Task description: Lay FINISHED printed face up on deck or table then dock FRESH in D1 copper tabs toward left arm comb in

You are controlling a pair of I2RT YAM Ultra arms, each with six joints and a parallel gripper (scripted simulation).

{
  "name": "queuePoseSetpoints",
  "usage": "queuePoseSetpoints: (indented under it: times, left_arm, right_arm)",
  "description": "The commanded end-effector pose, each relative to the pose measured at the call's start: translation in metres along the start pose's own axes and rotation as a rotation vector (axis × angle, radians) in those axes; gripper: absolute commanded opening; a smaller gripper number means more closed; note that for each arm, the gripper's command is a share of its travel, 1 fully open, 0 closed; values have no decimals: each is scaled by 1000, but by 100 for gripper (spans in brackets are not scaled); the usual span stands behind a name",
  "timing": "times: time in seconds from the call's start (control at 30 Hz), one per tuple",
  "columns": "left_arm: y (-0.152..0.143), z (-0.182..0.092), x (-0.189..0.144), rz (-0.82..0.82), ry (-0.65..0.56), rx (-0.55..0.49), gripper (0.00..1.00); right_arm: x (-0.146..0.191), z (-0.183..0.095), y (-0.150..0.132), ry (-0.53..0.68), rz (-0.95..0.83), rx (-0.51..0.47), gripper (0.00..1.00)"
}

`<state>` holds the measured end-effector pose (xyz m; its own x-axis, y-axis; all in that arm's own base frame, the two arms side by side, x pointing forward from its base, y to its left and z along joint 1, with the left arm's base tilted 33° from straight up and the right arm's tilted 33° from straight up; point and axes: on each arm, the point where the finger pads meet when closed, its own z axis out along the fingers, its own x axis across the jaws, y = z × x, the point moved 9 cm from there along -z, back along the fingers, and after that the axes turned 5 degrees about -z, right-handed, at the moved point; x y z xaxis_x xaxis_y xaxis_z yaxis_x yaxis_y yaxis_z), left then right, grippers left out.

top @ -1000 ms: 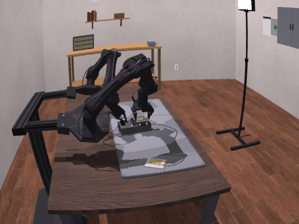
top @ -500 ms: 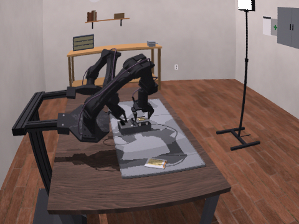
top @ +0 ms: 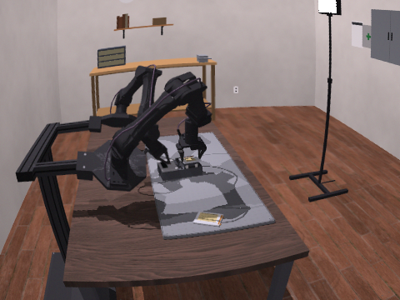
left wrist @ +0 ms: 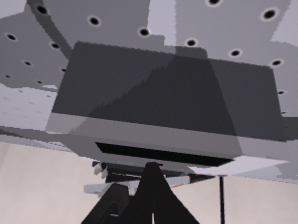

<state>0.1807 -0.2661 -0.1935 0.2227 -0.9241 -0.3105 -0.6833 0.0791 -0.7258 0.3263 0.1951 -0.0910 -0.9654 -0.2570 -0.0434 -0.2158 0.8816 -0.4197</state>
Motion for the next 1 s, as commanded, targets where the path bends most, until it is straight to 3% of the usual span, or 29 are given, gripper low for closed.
queuePoseSetpoints:
  times: [0.0, 0.97]
  left_arm:
    - [43, 24, -37, 123, -98, -143, 0]
    - [43, 24, -37, 123, -98, -143, 0]
  right_arm:
    - [-4, -1, 5, -18, -7, -17, 0]
    - [3, 3, 4, -3, -15, -8, 0]
